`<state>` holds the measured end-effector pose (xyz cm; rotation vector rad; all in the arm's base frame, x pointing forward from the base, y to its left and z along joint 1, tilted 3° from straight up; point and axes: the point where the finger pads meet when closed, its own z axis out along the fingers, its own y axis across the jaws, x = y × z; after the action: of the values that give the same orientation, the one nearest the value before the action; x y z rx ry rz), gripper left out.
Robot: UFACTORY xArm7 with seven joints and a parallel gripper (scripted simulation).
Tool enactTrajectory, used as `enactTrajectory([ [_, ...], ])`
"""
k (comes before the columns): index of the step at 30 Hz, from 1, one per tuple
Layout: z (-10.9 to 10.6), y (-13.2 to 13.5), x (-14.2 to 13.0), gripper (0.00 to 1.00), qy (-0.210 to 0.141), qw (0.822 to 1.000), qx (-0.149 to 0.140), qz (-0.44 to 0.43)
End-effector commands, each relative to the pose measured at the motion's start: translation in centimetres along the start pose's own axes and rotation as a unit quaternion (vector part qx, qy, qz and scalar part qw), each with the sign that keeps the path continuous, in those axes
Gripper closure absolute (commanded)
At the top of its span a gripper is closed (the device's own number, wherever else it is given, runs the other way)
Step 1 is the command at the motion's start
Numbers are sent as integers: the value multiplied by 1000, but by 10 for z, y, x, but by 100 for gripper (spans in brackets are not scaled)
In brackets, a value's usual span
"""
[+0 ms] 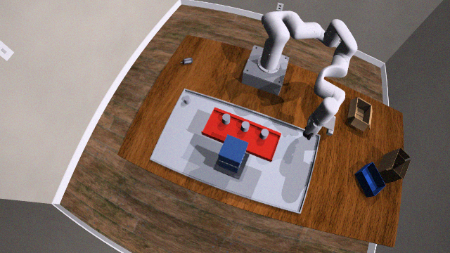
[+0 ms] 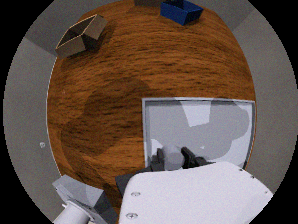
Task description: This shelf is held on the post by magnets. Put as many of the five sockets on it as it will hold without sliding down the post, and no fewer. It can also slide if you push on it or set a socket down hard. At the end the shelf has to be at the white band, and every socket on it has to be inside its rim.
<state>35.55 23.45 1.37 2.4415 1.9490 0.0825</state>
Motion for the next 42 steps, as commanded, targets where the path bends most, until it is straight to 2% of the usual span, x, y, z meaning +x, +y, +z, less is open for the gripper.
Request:
enactTrajectory([
  [1,-2,1,1,100,1,1000,-1,0],
  [18,-25,-8,1,100,1,1000,-1,0],
  [33,-83,-30,1,100,1,1000,-1,0],
  [35,-83,-30,1,100,1,1000,-1,0],
  [42,-115,-41,0,100,1,1000,-1,0],
])
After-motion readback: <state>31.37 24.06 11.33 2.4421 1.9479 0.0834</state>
